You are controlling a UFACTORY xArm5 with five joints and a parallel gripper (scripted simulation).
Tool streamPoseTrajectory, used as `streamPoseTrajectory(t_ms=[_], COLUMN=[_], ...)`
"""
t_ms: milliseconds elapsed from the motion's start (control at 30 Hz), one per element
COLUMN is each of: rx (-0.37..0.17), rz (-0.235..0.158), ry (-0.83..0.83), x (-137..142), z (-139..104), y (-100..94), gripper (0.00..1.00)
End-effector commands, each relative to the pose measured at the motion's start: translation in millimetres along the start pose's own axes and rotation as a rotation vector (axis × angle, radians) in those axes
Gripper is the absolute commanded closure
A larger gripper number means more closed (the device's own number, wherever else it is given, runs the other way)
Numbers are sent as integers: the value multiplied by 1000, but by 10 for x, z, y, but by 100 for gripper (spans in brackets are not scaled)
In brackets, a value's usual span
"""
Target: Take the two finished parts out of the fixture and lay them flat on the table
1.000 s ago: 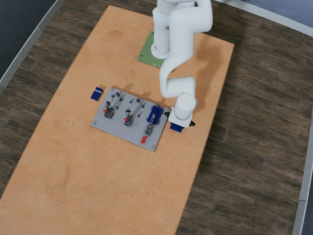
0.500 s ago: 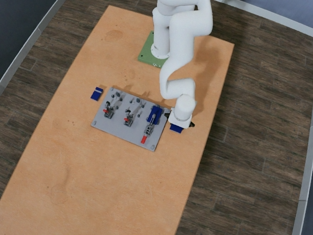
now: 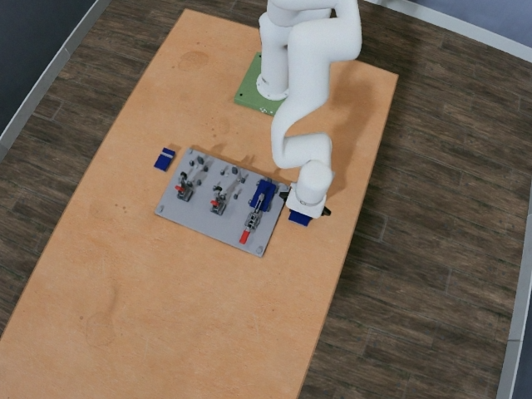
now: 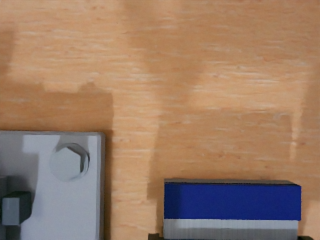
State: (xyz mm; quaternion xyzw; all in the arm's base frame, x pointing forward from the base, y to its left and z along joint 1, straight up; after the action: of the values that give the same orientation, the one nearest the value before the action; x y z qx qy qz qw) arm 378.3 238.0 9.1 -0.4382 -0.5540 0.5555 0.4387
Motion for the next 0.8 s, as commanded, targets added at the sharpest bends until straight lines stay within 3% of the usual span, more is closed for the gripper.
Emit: streamPoseTrajectory(t_ms=[0,767], rx=[-3,-3], rz=[-1,-1], ry=[0,0], x=[4,4], z=[-12,-13], y=[-11,43], gripper=[100,100])
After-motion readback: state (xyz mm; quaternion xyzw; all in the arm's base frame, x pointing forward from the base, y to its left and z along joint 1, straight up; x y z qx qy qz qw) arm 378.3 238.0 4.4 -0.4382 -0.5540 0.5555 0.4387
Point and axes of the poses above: the point where the finger pads meet when closed, its own y axis out along the fingers, its own x axis across the jaws, z = x × y, the point moved 1 cm from there along -y, back along the fingers, and after that the axes turned 13 degrees about -y, right-handed, at the moved point
